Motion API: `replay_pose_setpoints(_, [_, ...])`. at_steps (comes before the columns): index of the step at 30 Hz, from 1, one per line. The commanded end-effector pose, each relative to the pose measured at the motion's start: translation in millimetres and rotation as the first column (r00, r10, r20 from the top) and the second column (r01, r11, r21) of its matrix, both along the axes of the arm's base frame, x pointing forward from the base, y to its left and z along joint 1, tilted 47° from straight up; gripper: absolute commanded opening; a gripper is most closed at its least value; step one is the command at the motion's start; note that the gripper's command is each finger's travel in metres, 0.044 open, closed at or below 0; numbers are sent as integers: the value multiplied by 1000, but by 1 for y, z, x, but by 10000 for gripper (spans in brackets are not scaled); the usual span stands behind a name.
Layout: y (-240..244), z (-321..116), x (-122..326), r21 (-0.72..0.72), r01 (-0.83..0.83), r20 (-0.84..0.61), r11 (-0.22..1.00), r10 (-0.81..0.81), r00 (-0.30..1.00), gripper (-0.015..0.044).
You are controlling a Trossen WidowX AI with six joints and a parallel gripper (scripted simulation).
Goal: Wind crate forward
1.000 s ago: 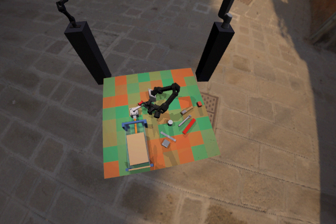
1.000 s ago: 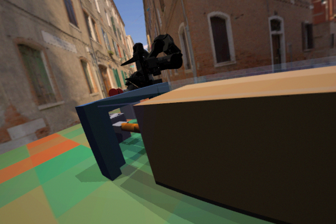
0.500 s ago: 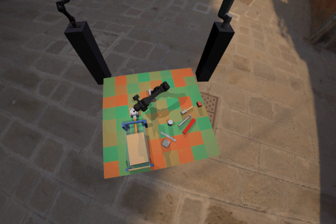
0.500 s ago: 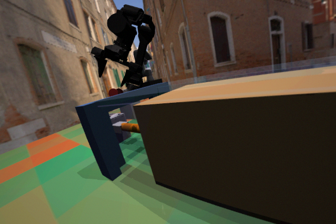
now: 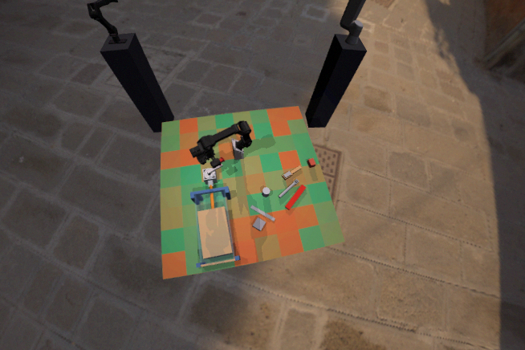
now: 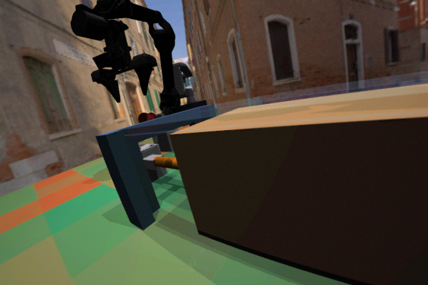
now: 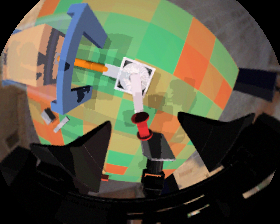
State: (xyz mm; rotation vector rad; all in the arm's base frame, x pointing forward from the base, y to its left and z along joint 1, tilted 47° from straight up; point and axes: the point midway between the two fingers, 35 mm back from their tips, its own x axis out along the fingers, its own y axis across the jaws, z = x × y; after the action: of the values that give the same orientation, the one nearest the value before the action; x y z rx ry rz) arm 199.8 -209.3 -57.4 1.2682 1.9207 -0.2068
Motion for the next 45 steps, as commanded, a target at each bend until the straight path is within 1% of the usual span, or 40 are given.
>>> replay_pose_setpoints(1, [11, -12, 1, 5, 0, 10, 1000, 0, 1000, 440])
replay_pose_setpoints(4, [35, -35, -5, 5, 0, 11, 1000, 0, 1000, 440])
replay_pose_setpoints(9, [43, -42, -7, 5, 0, 11, 1000, 0, 1000, 440])
replay_pose_setpoints(13, [65, -64, -12, 6, 0, 12, 1000, 0, 1000, 440])
replay_pose_setpoints(18, [68, -67, -13, 6, -1, 12, 1000, 1, 1000, 440])
replay_pose_setpoints(23, [80, -79, -16, 7, -1, 12, 1000, 0, 1000, 440])
replay_pose_setpoints(39, [92, -90, -19, 7, -1, 13, 1000, 0, 1000, 440])
replay_pose_setpoints(45, [87, -88, -17, 0, -5, 18, 1000, 5, 1000, 282])
